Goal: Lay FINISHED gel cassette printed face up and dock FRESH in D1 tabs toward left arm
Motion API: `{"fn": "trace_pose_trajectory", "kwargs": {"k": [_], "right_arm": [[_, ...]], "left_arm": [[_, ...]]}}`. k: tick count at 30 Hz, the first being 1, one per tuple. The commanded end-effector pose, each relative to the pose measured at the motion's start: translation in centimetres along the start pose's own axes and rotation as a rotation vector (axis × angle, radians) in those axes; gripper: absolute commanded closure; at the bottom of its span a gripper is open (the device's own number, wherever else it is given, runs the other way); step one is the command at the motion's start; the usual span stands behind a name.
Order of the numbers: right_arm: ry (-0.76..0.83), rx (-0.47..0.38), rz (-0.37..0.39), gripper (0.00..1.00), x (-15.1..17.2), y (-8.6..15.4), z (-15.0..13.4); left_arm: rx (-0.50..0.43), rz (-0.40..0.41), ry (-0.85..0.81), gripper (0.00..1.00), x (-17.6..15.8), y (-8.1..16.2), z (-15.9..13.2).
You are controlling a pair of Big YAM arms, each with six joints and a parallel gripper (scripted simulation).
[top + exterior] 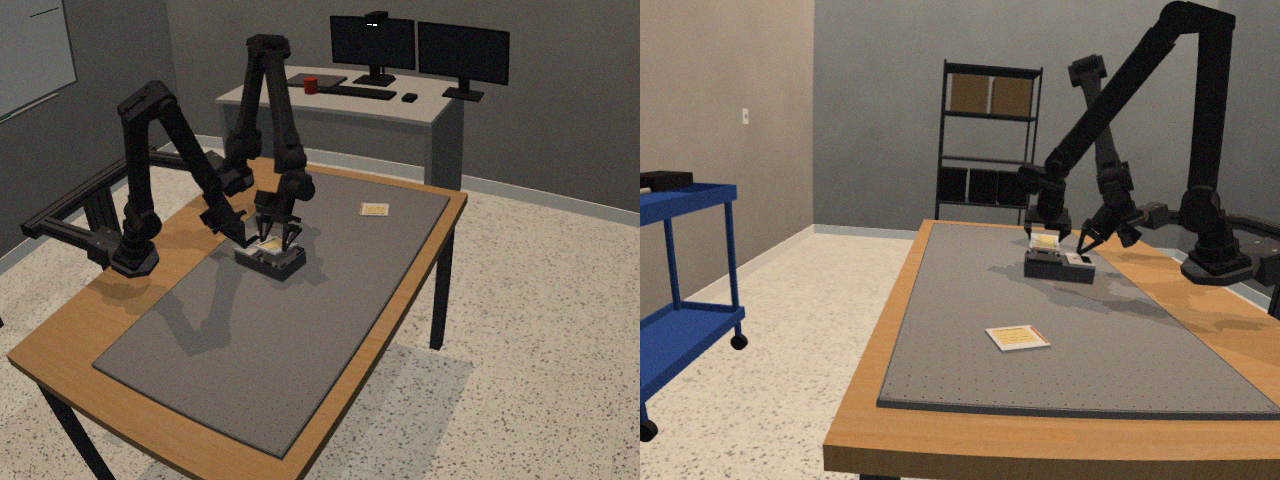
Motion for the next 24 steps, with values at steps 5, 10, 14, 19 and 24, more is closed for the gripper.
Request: {"fn": "trace_pose_trajectory", "kwargs": {"k": [5,10,14,19,24], "right_arm": [[0.078,-0.054,0.098,1.00,3.89,-2.04,2.26],[0.078,-0.054,0.098,1.00,3.89,-2.04,2.26],[0.078,-0.054,0.098,1.00,3.89,-2.04,2.26],[0.078,-0.054,0.098,1.00,3.89,-2.04,2.26],[0.078,-0.054,0.098,1.00,3.89,-2.04,2.26]], "left_arm": [[0.006,-0.009,0.009,1.00,-0.32,-0.92,-1.05],[0.006,-0.009,0.009,1.00,-0.32,-0.92,-1.05],[0.005,-0.007,0.008,1.00,-0.34,-1.05,-1.10],[0.005,-0.007,0.008,1.00,-0.32,-1.67,-1.34],[0.005,-0.007,0.008,1.00,-0.32,-1.68,-1.35]]}}
Point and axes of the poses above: on each arm, the point where the finger pads meet when closed, its own y axis back along the fingers, its own x axis across the jaws, z = x × y, the point moved 10 cm from there along y, back along the fingers, and after that the axes turned 13 degrees about -y, right-handed, at the moved point
